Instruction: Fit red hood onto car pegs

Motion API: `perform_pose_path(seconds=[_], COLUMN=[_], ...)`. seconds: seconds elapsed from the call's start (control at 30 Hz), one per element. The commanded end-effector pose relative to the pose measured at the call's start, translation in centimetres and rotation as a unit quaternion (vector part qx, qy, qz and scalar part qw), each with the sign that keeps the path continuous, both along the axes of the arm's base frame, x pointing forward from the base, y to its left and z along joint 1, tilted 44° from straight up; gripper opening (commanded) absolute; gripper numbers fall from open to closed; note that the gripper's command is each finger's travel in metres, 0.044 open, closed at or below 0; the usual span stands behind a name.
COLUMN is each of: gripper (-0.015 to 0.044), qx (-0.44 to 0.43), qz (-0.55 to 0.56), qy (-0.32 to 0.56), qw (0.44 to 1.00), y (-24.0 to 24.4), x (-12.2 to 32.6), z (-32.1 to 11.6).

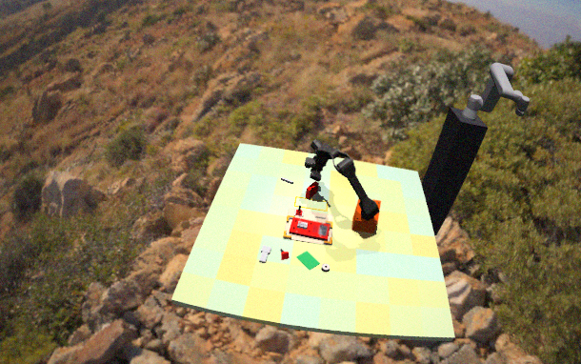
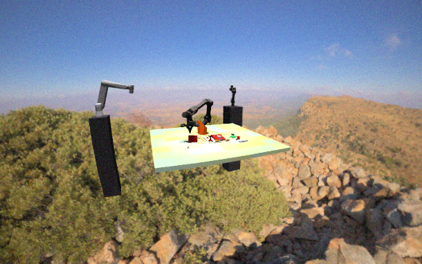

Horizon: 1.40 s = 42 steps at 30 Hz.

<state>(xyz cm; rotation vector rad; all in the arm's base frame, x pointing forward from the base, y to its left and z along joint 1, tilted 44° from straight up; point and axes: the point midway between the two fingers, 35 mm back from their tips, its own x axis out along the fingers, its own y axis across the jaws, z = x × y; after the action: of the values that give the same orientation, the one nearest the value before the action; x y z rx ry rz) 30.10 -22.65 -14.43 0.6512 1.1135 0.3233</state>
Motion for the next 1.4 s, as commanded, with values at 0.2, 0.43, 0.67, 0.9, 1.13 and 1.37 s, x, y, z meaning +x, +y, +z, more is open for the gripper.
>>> perform_pose_path(seconds=[0.2,0.43,0.67,0.9,1.13,1.37], gripper=[0.0000,0.0000,0.0000,0.0000,0.0000,0.0000], qx=[-0.069,-0.096,-0.101,-0.101,-0.101,-0.101], qz=[0.235,0.405,0.480,0.480,0.480,0.480], qy=[-0.090,-0.175,-0.221,-0.221,-0.221,-0.221], qw=[0.965,0.892,0.843,0.843,0.843,0.843], y=[-0.1,0.2,0.5,1.6,3.6,3.6], x=[1.6,2.6,2.9,3.2,3.4,3.4], z=[0.0,0.6,1.0,-0.2,-2.3,-2.2])
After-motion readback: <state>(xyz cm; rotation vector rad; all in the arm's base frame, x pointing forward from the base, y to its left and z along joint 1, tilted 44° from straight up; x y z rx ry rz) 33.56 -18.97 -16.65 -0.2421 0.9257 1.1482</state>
